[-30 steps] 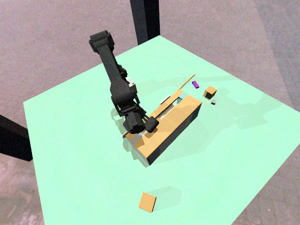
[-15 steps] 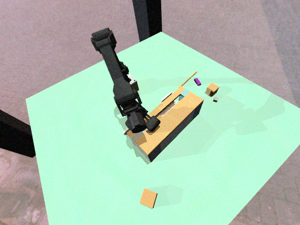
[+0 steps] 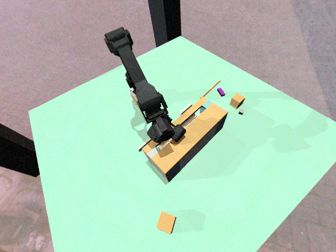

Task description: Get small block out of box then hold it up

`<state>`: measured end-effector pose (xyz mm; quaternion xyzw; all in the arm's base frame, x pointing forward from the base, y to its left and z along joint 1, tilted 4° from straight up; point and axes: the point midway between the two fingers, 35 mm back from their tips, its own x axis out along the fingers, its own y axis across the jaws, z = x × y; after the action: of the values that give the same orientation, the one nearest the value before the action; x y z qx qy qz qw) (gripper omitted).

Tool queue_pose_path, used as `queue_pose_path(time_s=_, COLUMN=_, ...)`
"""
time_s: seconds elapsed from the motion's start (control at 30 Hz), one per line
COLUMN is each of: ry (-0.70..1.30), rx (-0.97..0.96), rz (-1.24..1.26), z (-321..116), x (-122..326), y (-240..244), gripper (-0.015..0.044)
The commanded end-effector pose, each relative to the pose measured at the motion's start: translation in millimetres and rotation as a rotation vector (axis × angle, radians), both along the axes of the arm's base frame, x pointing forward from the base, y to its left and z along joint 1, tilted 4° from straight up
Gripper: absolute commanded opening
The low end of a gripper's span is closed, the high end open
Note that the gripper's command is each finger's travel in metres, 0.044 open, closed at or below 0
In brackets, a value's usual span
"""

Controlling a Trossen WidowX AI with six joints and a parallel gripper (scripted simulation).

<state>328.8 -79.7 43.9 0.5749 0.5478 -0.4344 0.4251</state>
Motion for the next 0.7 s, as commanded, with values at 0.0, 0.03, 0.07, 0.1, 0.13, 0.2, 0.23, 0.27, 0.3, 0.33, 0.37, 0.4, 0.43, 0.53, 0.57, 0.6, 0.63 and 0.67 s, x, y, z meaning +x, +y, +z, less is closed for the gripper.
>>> queue_pose_path(time_s=0.0, ry=0.004, rx=0.007, rz=-0.003, z=-1.9, x=-0.8, y=12.3, gripper=0.0400)
queue_pose_path(time_s=0.03, ry=0.004, rx=0.008, rz=-0.003, z=-2.1, x=-0.6, y=15.1, gripper=0.0400)
queue_pose_path(time_s=0.07, ry=0.004, rx=0.008, rz=-0.003, z=-2.3, x=-0.5, y=17.8, gripper=0.0400)
queue_pose_path(time_s=0.1, ry=0.004, rx=0.008, rz=-0.003, z=-2.5, x=-0.4, y=20.6, gripper=0.0400)
queue_pose_path(time_s=0.13, ry=0.004, rx=0.008, rz=-0.003, z=-2.6, x=-0.3, y=23.3, gripper=0.0400)
queue_pose_path(time_s=0.2, ry=0.004, rx=0.009, rz=-0.003, z=-3.0, x=-0.1, y=28.9, gripper=0.0400)
queue_pose_path(time_s=0.23, ry=0.004, rx=0.009, rz=-0.003, z=-3.2, x=0.0, y=31.7, gripper=0.0400)
queue_pose_path(time_s=0.27, ry=0.004, rx=0.010, rz=-0.003, z=-3.4, x=0.1, y=34.4, gripper=0.0400)
queue_pose_path(time_s=0.3, ry=0.004, rx=0.010, rz=-0.003, z=-3.6, x=0.2, y=37.2, gripper=0.0400)
queue_pose_path(time_s=0.33, ry=0.004, rx=0.010, rz=-0.003, z=-3.7, x=0.3, y=40.0, gripper=0.0400)
queue_pose_path(time_s=0.37, ry=0.004, rx=0.010, rz=-0.003, z=-3.9, x=0.5, y=42.8, gripper=0.0400)
queue_pose_path(time_s=0.4, ry=0.004, rx=0.011, rz=-0.003, z=-4.1, x=0.6, y=45.6, gripper=0.0400)
queue_pose_path(time_s=0.43, ry=0.004, rx=0.011, rz=-0.003, z=-4.3, x=0.7, y=48.4, gripper=0.0400)
queue_pose_path(time_s=0.53, ry=0.004, rx=0.012, rz=-0.003, z=-4.8, x=1.0, y=56.9, gripper=0.0400)
queue_pose_path(time_s=0.57, ry=0.004, rx=0.012, rz=-0.003, z=-4.7, x=0.8, y=56.0, gripper=0.0400)
queue_pose_path(time_s=0.6, ry=0.004, rx=0.012, rz=-0.003, z=-4.7, x=0.5, y=54.5, gripper=0.0400)
queue_pose_path(time_s=0.63, ry=0.004, rx=0.011, rz=-0.003, z=-4.5, x=0.1, y=52.4, gripper=0.0400)
queue_pose_path(time_s=0.67, ry=0.004, rx=0.011, rz=-0.003, z=-4.4, x=-0.5, y=49.3, gripper=0.0400)
